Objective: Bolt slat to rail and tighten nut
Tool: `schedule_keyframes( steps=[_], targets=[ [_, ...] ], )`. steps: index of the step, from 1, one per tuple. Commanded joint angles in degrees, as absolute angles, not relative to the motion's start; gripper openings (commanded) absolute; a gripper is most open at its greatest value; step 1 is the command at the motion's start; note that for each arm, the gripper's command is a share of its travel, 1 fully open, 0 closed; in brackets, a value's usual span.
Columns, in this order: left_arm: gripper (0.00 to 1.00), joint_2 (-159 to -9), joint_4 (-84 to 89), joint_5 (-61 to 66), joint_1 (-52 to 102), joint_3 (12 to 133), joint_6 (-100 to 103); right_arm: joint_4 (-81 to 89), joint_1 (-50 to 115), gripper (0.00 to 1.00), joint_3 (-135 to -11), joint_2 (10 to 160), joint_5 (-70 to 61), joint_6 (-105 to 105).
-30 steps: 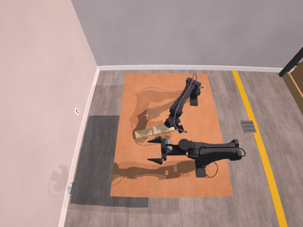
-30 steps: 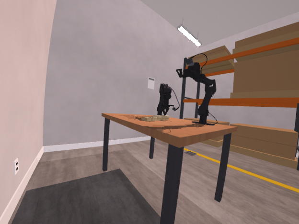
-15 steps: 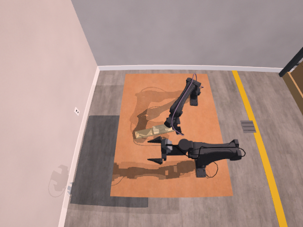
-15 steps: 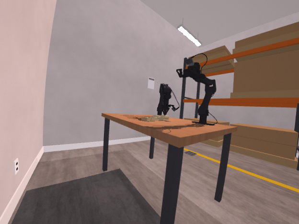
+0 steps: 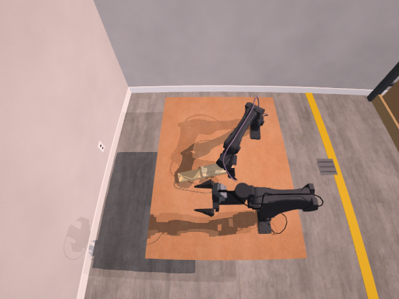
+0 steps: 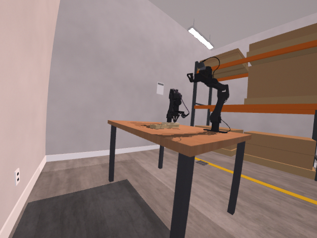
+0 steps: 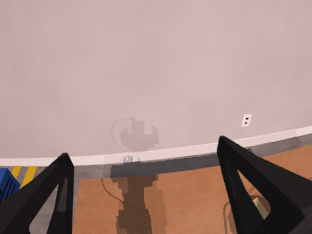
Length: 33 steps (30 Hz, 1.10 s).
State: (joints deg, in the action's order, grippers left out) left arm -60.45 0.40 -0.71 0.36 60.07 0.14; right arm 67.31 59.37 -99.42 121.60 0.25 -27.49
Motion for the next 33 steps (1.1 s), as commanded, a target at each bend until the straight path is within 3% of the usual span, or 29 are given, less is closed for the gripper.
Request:
schedule_keyframes(
  steps=[1, 33],
  targets=[
    [1.00, -59.9, -0.3, 0.0, 0.0, 60.3, 0.0, 66.4, 59.8, 0.12, -99.1, 121.3, -0.6, -21.6],
    [1.00, -59.9, -0.3, 0.0, 0.0, 60.3, 0.0, 66.4, 59.8, 0.12, -98.5, 121.3, -0.6, 10.5]
  ],
)
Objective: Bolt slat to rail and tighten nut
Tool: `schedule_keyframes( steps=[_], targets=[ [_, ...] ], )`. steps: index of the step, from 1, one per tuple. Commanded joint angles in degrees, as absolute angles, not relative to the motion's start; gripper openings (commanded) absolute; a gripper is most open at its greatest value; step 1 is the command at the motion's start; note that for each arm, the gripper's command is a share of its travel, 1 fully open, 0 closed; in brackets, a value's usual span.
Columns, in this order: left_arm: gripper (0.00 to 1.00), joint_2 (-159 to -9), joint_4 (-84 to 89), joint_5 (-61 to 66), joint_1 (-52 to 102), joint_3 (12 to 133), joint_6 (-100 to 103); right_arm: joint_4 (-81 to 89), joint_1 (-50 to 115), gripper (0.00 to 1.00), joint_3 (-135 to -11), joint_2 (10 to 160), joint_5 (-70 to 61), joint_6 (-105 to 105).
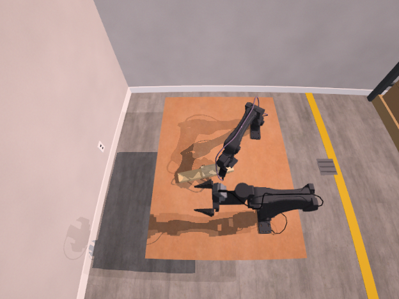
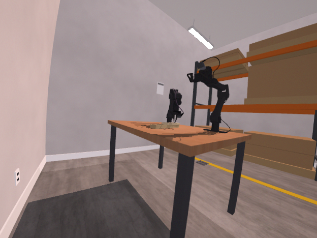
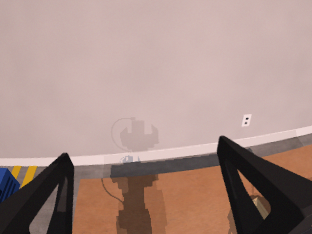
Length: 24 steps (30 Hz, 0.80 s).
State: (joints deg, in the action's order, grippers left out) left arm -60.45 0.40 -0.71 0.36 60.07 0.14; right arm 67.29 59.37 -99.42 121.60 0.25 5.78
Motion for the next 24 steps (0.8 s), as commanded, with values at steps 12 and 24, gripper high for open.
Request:
schedule_keyframes(
  steps=[12, 24],
  targets=[
    [1.00, -59.9, -0.3, 0.0, 0.0, 60.3, 0.0, 66.4, 59.8, 0.12, -98.4, 121.3, -0.5, 22.0],
    [1.00, -59.9, -0.3, 0.0, 0.0, 60.3, 0.0, 66.4, 59.8, 0.12, -98.5, 121.4, -0.6, 35.6]
  ],
)
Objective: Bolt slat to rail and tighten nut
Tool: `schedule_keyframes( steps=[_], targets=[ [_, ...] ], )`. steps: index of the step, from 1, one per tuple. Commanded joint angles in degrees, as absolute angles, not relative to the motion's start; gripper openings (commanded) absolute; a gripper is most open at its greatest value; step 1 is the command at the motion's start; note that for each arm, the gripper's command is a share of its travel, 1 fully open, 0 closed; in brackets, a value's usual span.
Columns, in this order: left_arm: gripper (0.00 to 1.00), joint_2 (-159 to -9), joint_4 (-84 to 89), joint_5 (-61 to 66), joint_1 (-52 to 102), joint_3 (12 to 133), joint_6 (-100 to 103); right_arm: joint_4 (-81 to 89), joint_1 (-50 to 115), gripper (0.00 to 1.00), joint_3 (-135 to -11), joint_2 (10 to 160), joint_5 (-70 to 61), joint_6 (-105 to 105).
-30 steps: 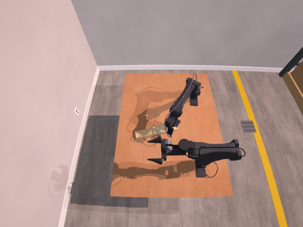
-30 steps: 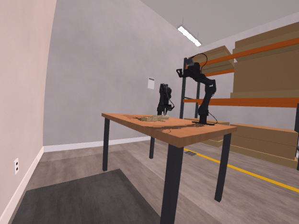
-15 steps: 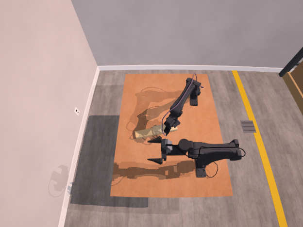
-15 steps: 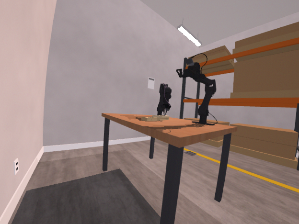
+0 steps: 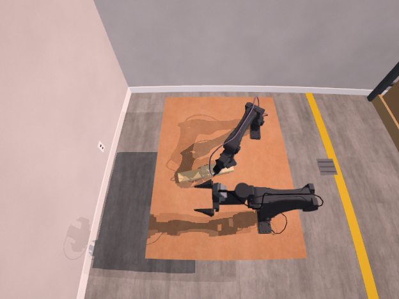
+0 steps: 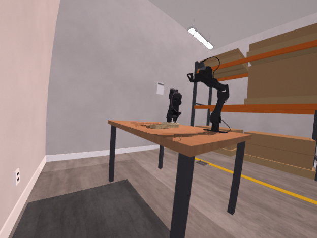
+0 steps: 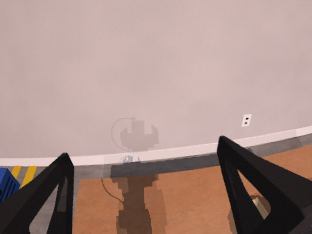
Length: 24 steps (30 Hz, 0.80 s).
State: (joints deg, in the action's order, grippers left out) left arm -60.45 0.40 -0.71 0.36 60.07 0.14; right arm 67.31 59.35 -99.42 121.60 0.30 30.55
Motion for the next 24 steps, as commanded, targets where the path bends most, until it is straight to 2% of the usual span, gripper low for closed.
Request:
schedule_keyframes(
  steps=[1, 24],
  targets=[
    [1.00, -59.9, -0.3, 0.0, 0.0, 60.3, 0.0, 66.4, 59.8, 0.12, -98.5, 121.4, -0.6, 36.7],
    [1.00, -59.9, -0.3, 0.0, 0.0, 60.3, 0.0, 66.4, 59.8, 0.12, -98.4, 121.4, -0.5, 58.5]
  ],
)
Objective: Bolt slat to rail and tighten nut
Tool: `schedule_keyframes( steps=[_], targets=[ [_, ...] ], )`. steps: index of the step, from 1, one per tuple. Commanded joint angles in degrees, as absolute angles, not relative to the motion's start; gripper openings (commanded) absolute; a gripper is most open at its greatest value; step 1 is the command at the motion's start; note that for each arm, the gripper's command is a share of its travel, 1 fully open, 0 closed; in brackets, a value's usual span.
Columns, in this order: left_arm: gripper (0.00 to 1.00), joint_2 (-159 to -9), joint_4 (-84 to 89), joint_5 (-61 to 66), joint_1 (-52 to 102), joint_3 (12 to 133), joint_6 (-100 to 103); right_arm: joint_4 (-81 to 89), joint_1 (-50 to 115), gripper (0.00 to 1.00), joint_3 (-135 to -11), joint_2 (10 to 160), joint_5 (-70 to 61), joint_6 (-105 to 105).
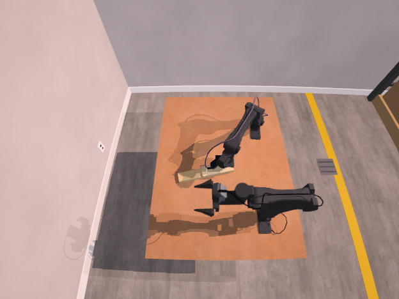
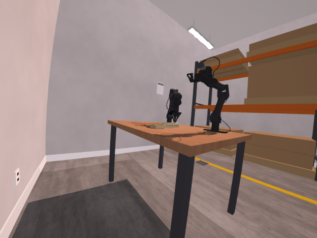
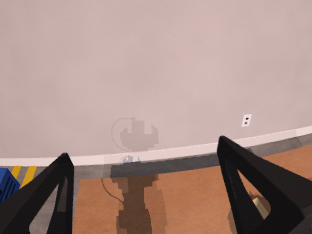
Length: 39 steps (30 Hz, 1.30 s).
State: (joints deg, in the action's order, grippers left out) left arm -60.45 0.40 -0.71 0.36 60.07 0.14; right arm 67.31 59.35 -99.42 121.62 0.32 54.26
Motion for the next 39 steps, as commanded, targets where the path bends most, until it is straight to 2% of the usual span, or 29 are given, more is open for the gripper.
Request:
schedule_keyframes(
  steps=[1, 39],
  targets=[
    [1.00, -59.9, -0.3, 0.0, 0.0, 60.3, 0.0, 66.4, 59.8, 0.12, -98.4, 121.4, -0.5, 59.7],
    [1.00, -59.9, -0.3, 0.0, 0.0, 60.3, 0.0, 66.4, 59.8, 0.12, -98.4, 121.4, -0.5, 98.5]
  ],
)
